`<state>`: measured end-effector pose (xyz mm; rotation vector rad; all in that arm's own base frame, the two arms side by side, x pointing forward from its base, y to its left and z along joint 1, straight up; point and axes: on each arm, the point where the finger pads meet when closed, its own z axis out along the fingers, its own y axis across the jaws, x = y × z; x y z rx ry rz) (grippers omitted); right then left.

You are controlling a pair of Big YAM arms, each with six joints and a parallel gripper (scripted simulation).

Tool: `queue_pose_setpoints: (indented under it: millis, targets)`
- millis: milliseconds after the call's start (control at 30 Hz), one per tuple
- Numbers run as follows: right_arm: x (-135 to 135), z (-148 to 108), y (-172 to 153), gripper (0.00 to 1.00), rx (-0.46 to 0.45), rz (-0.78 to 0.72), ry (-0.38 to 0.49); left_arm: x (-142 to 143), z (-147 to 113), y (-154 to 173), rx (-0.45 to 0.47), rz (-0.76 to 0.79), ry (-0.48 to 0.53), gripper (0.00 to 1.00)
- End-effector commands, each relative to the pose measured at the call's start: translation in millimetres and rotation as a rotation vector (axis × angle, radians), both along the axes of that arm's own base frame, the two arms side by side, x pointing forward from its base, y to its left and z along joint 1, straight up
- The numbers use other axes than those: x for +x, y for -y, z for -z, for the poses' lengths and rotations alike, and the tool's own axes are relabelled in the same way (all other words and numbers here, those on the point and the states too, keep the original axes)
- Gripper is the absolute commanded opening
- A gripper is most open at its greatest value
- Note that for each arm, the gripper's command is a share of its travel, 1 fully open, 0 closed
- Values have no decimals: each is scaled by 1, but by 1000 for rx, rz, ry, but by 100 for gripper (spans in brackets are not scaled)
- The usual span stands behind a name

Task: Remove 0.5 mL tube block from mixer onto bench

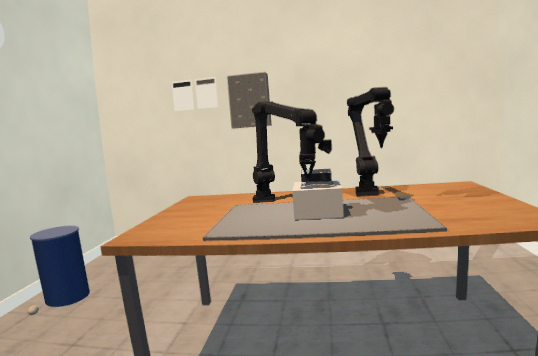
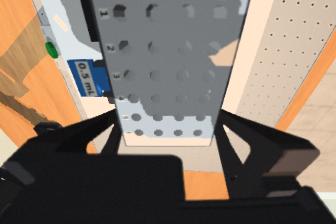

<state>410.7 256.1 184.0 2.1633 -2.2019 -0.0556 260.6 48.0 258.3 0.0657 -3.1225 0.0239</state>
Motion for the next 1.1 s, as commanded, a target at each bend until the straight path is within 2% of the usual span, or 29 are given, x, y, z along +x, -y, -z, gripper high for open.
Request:
queue_pose_setpoints:
  millis: [0,233,467,800,1067]
  targets:
    - [16,-62,-23,0,83,-12,129,16,-20,-8,14,-19,59,0]
    - [16,-58,-24,0,77,-14,122,17,-22,-8,15,-19,64,0]
    - [17,-66,-10,0,79,14,117,17,-24,-8,16,-19,68,0]
    - [18,-71,-4,0,81,15,123,10,-11,-6,9,-19,35,0]
    - [10,-75,-15,0,84,-12,130,4,0,-5,3,-20,7,0]
